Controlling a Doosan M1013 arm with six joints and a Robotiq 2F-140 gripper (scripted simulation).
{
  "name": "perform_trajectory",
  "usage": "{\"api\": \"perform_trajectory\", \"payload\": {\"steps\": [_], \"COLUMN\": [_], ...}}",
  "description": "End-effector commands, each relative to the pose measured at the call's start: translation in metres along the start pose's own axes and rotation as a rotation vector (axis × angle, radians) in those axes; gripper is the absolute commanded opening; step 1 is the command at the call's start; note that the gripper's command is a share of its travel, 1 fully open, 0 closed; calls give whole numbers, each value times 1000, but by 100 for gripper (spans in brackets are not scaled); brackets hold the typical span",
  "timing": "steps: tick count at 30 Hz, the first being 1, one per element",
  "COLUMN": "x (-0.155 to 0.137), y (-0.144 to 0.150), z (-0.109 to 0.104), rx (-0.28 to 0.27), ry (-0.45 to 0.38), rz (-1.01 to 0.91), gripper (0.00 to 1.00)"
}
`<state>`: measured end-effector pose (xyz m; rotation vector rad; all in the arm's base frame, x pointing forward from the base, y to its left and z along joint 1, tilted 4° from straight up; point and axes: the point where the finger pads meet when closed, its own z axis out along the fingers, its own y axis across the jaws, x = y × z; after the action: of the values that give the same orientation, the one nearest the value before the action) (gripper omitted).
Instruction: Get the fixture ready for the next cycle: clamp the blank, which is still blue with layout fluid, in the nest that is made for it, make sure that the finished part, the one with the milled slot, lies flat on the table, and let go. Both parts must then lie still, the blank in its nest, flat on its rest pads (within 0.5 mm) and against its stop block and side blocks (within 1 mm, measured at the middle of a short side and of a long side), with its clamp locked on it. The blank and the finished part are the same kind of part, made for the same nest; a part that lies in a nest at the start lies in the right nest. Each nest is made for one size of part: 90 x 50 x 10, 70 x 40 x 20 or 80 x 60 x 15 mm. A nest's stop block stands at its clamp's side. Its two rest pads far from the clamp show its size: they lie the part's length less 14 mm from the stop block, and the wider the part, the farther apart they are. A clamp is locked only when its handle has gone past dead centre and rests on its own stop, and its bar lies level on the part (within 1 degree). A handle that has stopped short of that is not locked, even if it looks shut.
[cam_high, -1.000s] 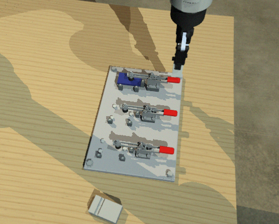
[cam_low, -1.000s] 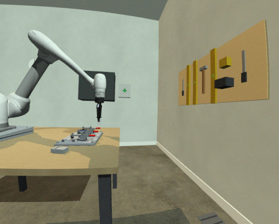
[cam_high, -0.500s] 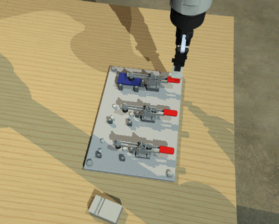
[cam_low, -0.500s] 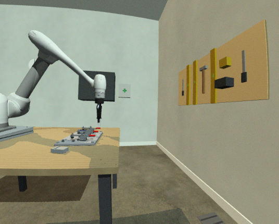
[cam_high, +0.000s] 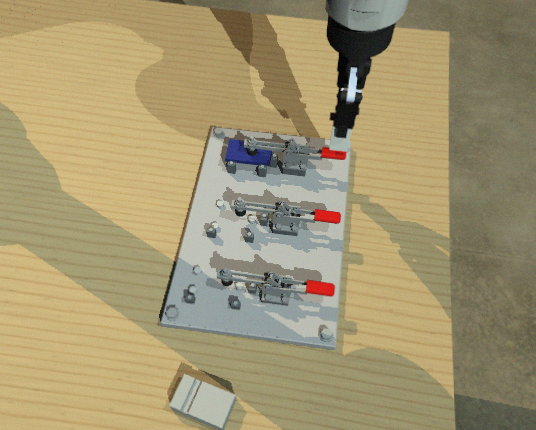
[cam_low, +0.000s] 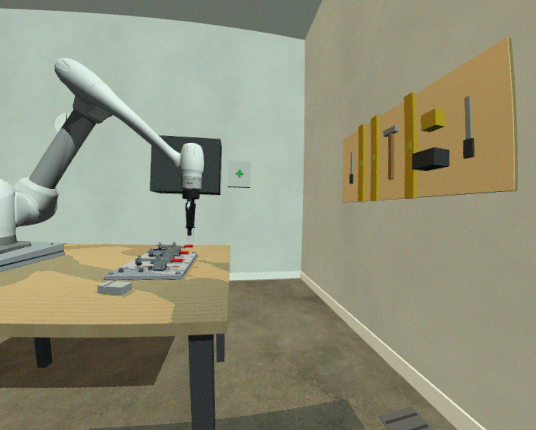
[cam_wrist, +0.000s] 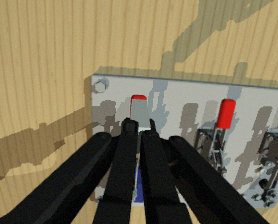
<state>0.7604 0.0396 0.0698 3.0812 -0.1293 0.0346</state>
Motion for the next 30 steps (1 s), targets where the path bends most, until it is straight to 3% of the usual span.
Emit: {"api": "perform_trajectory", "payload": {"steps": [1,30], "x": [0,0], "y": [0,0], "z": [0,4], "rx": [0,0], "ry": [0,0], "rz": [0,0], "gripper": [0,0]}}
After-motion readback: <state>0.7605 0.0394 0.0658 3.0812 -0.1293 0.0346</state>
